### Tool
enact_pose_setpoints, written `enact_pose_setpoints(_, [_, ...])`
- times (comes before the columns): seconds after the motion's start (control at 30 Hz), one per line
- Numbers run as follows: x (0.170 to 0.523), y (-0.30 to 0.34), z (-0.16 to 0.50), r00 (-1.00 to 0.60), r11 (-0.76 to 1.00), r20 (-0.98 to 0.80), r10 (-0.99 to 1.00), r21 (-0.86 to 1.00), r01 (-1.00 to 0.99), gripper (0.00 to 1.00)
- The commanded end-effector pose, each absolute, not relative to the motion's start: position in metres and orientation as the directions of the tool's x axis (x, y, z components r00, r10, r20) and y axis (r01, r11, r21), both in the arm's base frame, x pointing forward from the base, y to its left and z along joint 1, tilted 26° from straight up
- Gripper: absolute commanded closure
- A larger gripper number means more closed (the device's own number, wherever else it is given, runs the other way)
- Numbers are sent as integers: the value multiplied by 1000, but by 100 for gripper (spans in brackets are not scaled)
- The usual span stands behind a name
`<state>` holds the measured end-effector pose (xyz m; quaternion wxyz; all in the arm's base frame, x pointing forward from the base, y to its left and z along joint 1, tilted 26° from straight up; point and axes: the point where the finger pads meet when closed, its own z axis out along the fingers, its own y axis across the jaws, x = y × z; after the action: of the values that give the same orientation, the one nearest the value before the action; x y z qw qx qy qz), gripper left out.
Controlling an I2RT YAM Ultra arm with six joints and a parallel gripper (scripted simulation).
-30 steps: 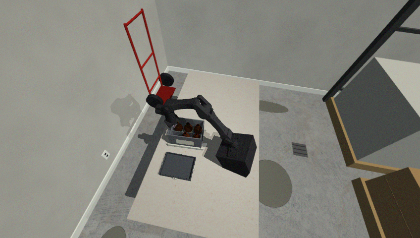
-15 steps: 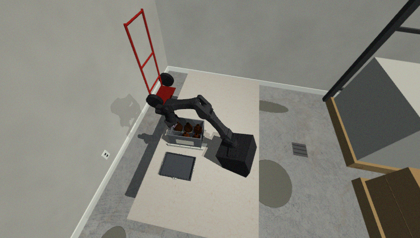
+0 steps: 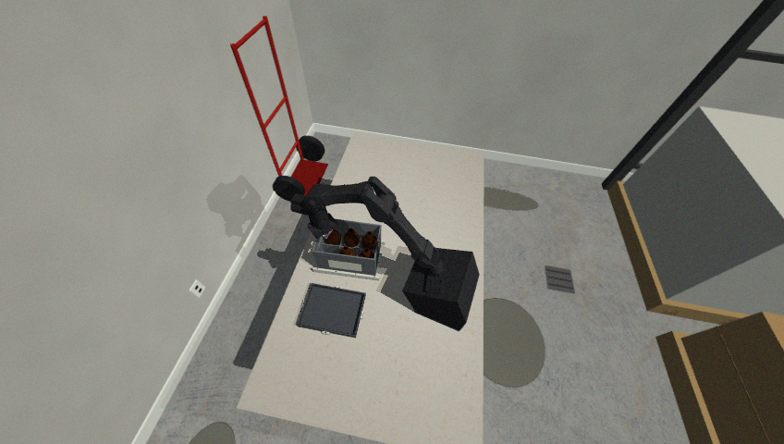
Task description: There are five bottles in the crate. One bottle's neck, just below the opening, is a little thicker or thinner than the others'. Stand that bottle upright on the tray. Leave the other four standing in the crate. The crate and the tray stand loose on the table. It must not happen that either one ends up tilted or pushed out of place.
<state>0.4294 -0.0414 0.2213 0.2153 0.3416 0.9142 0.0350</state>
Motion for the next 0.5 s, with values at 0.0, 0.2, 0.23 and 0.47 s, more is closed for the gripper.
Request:
enact_pose_setpoints(0.0, [416, -59, 230, -659, 762, -393, 641, 224, 608, 100])
enact_pose_setpoints(0.2, [380, -93, 217, -662, 762, -390, 640, 218, 609, 100])
enact_pose_setpoints(0.23, [368, -102, 212, -662, 762, -389, 640, 217, 609, 100])
enact_pose_setpoints(0.47, [299, -137, 180, -661, 763, -394, 639, 216, 609, 100])
